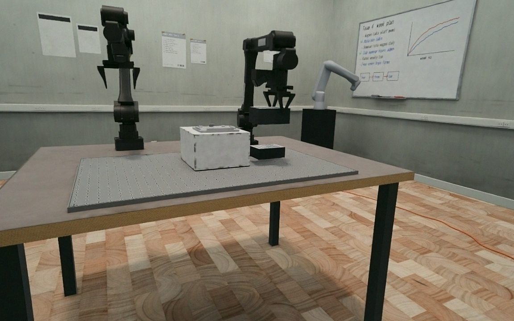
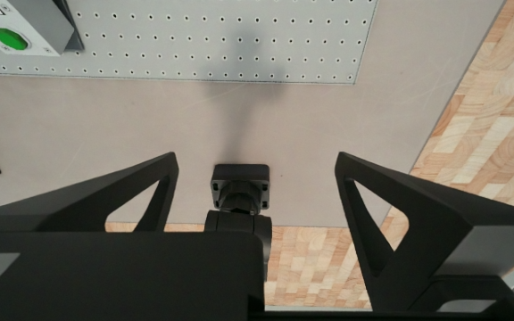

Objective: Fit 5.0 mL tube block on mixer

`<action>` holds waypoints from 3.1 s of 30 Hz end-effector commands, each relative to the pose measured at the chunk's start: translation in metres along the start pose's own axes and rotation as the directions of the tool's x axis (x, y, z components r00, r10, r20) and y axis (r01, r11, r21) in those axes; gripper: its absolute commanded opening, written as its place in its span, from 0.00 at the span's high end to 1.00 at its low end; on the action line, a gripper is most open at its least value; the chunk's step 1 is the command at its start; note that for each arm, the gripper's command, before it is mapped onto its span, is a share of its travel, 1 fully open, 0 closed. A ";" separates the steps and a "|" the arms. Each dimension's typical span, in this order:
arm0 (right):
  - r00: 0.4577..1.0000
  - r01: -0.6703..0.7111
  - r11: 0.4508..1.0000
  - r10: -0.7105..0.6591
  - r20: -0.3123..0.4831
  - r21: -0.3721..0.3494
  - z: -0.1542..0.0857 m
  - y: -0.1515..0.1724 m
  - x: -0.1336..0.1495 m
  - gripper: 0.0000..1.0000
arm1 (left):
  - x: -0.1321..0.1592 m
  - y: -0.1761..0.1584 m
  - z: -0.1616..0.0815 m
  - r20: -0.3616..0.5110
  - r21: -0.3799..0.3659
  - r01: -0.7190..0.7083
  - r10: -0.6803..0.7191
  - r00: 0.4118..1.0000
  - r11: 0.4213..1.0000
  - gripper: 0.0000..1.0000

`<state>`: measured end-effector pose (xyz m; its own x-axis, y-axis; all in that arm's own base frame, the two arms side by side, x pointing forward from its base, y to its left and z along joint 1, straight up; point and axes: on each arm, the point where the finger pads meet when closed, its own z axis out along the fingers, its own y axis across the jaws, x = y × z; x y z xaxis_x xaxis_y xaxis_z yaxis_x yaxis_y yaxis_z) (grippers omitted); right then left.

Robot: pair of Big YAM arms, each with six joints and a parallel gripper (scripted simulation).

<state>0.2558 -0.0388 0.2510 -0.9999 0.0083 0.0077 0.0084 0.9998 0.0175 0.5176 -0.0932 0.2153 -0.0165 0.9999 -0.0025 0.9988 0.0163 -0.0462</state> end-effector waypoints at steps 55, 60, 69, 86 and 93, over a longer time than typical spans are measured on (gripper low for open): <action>1.000 -0.006 1.000 0.006 -0.010 -0.002 0.002 0.001 -0.001 0.00 | -0.012 0.019 -0.057 0.029 -0.120 -0.006 0.010 1.000 0.993 1.00; 1.000 -0.006 1.000 0.006 -0.011 -0.002 0.002 0.001 -0.001 0.00 | -0.012 0.019 -0.057 0.029 -0.121 -0.007 0.010 1.000 0.993 1.00; 1.000 -0.005 1.000 0.005 0.025 0.003 -0.012 0.001 -0.009 0.00 | -0.012 0.019 -0.058 0.030 -0.122 -0.007 0.011 0.999 0.992 1.00; 0.999 -0.004 1.000 0.004 0.045 0.005 -0.020 0.000 -0.013 0.00 | -0.011 0.019 -0.058 0.031 -0.126 -0.008 0.012 0.999 0.992 1.00; 0.999 -0.004 1.000 0.004 0.031 0.003 -0.015 0.001 -0.010 0.00 | -0.011 0.019 -0.059 0.031 -0.127 -0.008 0.012 0.999 0.992 1.00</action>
<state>0.2565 -0.0389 0.2517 -0.9999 0.0083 0.0059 0.0084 0.9998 0.0172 0.5174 -0.0930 0.2159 -0.0183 0.9998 -0.0025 0.9988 0.0181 -0.0459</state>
